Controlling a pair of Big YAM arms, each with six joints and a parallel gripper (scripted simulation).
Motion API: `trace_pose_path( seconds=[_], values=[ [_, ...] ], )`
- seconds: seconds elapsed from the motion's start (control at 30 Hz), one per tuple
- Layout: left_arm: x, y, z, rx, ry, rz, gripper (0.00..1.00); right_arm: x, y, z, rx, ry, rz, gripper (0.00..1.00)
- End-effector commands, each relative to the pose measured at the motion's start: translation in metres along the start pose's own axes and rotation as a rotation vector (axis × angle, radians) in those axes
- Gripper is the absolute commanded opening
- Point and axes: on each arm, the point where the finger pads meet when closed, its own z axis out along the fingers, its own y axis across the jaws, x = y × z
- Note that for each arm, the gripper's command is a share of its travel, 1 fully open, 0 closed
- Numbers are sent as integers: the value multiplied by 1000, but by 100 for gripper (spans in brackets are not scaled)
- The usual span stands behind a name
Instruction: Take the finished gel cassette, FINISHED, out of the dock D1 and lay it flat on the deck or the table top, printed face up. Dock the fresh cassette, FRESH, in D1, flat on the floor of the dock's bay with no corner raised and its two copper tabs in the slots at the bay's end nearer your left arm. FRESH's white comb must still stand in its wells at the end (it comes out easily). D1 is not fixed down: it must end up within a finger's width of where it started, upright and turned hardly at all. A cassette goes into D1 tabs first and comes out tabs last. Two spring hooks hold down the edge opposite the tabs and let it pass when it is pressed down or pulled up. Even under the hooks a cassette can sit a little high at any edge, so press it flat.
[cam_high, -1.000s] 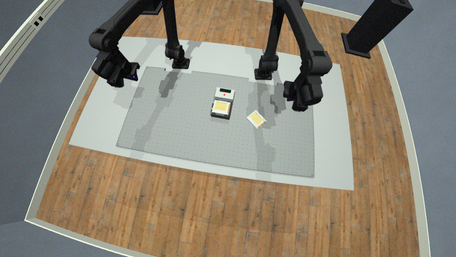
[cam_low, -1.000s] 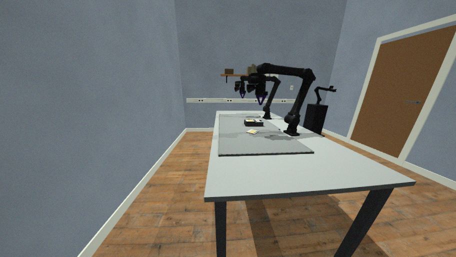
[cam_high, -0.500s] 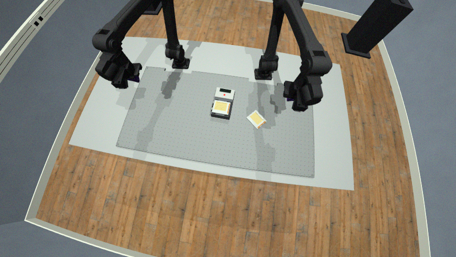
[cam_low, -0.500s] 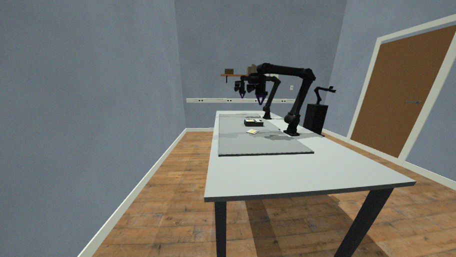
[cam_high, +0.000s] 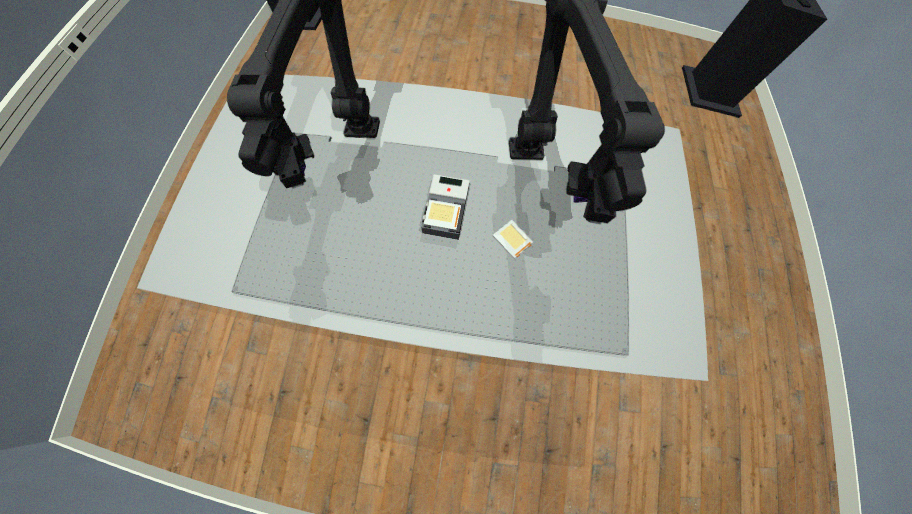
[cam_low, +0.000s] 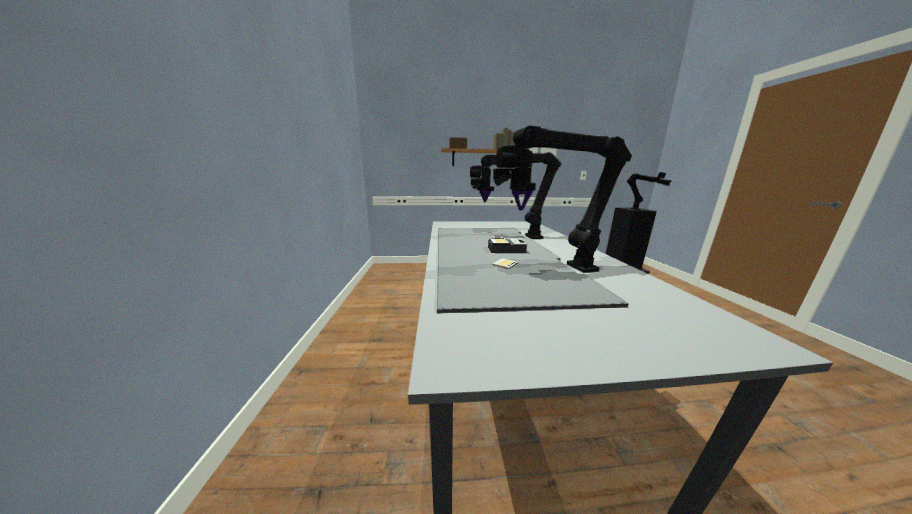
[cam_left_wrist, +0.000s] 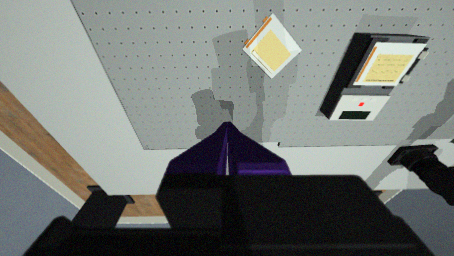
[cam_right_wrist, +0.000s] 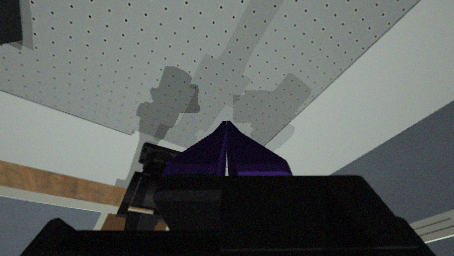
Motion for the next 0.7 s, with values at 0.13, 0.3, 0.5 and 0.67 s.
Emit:
trace_pose_path(
  seconds=[0.13, 0.3, 0.5, 0.67],
  values=[
    [-11, 4, -20, -13, -37, -9, 0, -21, 18, 1, 40, -27, -222, 0],
    [-11, 4, -20, -13, -37, -9, 0, -34, 38, 7, 69, -28, -386, 0],
    [-11, 4, -20, -13, -37, -9, 0, -49, 63, 14, 105, -29, -583, 0],
    [-11, 4, -20, -13, -37, -9, 0, -55, 76, 17, 124, -28, -681, 0]
  ],
)
